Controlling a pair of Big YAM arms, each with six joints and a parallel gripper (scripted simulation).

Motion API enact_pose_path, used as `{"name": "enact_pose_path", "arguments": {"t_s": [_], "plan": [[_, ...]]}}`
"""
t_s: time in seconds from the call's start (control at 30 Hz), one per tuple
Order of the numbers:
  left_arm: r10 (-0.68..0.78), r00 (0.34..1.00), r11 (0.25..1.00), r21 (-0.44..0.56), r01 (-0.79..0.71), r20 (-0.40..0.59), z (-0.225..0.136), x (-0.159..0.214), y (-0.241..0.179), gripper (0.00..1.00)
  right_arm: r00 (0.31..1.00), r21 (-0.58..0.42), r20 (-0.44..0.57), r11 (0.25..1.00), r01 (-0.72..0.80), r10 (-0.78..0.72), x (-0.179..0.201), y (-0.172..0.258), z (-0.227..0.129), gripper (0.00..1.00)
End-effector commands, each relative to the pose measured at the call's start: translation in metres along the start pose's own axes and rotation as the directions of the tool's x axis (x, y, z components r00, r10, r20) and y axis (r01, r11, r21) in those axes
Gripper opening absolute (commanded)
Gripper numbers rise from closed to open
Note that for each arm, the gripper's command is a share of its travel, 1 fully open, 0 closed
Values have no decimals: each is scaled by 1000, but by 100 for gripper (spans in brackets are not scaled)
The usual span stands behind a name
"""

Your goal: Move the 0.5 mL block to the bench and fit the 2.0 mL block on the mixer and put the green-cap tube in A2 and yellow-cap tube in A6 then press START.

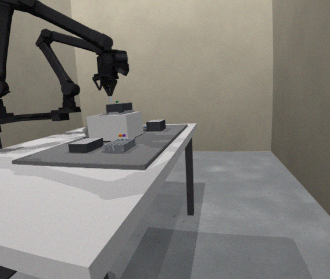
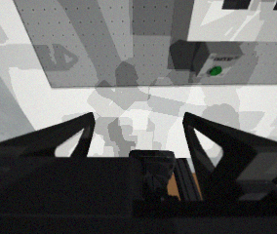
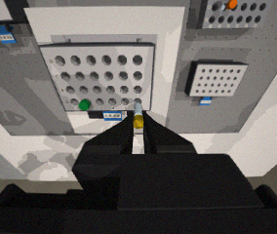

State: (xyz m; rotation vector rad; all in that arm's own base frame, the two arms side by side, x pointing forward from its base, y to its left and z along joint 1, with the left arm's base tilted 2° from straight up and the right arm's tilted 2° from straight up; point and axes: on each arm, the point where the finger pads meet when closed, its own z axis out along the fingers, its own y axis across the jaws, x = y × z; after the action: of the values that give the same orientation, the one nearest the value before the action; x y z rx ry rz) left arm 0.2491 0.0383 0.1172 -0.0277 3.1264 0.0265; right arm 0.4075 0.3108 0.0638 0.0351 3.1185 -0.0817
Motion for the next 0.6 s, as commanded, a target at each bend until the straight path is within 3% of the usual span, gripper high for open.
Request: {"name": "enact_pose_path", "arguments": {"t_s": [0.0, 0.57], "plan": [[-9, 998, 1000, -8, 9, 68, -25, -23, 4, 100, 1000, -19, 22, 1000, 5, -5, -5, 3, -7, 9], [-9, 996, 1000, -10, 10, 83, -31, -28, 4, 100, 1000, -1, 0, 1000, 7, -7, -6, 6, -2, 9]]}}
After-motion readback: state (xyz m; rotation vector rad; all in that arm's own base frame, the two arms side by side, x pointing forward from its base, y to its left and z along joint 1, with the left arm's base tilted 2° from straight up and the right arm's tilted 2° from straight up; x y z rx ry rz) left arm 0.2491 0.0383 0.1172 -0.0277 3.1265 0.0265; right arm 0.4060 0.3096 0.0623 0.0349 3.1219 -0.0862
